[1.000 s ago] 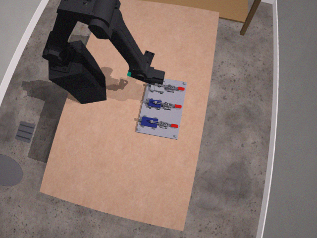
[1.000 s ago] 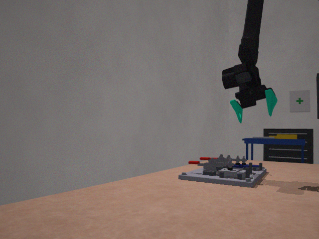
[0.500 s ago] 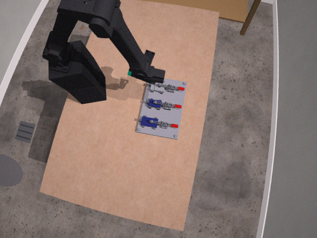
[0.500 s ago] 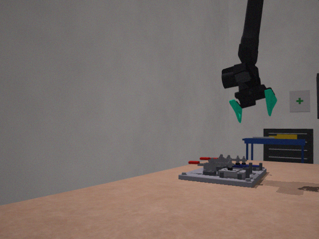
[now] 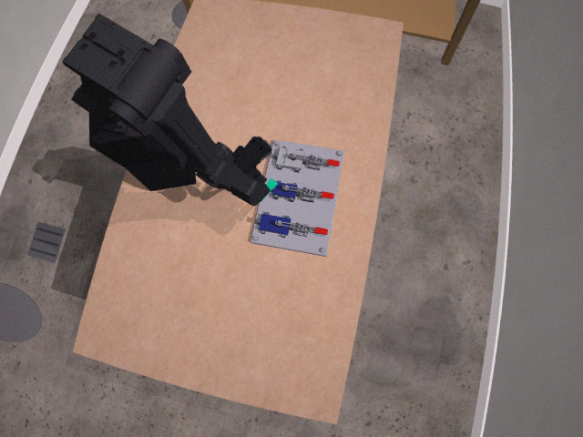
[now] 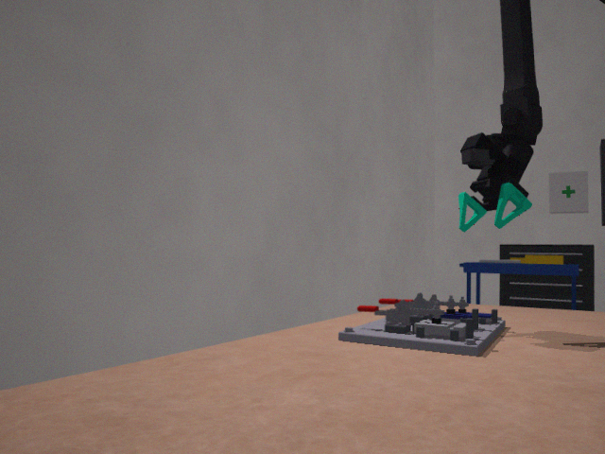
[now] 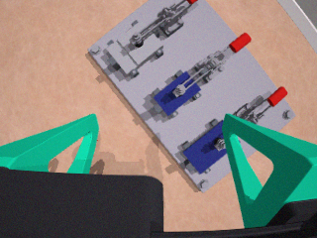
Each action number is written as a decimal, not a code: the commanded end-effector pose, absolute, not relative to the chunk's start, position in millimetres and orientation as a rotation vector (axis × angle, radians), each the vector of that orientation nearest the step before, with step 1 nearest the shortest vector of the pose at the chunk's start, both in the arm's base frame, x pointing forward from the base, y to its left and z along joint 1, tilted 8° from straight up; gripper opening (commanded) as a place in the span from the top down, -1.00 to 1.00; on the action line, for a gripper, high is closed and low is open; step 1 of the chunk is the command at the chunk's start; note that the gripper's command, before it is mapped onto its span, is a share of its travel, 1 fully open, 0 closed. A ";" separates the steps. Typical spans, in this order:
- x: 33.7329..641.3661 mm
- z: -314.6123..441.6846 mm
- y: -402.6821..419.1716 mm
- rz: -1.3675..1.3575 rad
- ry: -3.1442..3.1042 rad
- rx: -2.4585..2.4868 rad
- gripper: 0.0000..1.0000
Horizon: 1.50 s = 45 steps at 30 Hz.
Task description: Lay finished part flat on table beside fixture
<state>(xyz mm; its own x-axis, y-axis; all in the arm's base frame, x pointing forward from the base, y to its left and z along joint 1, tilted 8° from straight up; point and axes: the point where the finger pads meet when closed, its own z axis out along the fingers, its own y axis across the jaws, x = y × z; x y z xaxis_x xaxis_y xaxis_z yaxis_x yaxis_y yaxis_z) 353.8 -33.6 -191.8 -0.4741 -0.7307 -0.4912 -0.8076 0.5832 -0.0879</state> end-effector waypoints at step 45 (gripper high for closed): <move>364.4 -180.0 -56.6 0.121 2.320 -1.063 -1.00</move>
